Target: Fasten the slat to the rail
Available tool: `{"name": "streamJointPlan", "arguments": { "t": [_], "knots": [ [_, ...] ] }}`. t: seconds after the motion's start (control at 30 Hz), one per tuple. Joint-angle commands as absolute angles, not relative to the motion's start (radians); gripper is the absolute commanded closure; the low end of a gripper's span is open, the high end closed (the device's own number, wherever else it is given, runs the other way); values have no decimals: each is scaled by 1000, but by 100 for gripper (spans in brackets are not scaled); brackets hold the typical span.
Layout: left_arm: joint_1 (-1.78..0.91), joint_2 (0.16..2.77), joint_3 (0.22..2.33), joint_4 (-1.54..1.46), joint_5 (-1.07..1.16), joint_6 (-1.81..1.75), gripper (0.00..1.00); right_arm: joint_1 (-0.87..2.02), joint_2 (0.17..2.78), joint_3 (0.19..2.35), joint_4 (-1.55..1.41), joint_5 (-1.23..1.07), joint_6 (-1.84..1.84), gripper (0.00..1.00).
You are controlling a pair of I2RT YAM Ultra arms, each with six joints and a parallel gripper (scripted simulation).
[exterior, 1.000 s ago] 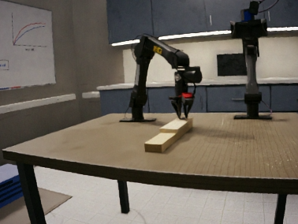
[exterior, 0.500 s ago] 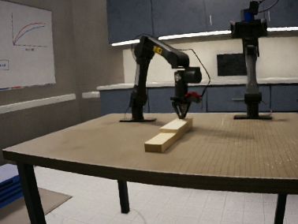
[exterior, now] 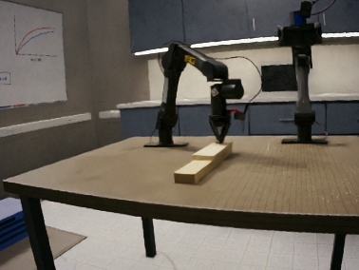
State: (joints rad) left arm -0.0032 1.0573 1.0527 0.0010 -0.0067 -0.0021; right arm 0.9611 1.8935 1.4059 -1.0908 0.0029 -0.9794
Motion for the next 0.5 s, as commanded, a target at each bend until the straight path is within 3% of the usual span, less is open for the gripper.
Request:
{"name": "streamJointPlan", "arguments": {
  "t": [0.0, 0.47],
  "knots": [
    [-3, 1055, 1058, 6, -7, -2, 0, 973, 1874, 1426, -1096, 8, -1222, 66],
    [-3, 1055, 1058, 6, -7, -2, 0, 965, 1872, 1424, -1094, -8, -1313, 66]
  ]
}}
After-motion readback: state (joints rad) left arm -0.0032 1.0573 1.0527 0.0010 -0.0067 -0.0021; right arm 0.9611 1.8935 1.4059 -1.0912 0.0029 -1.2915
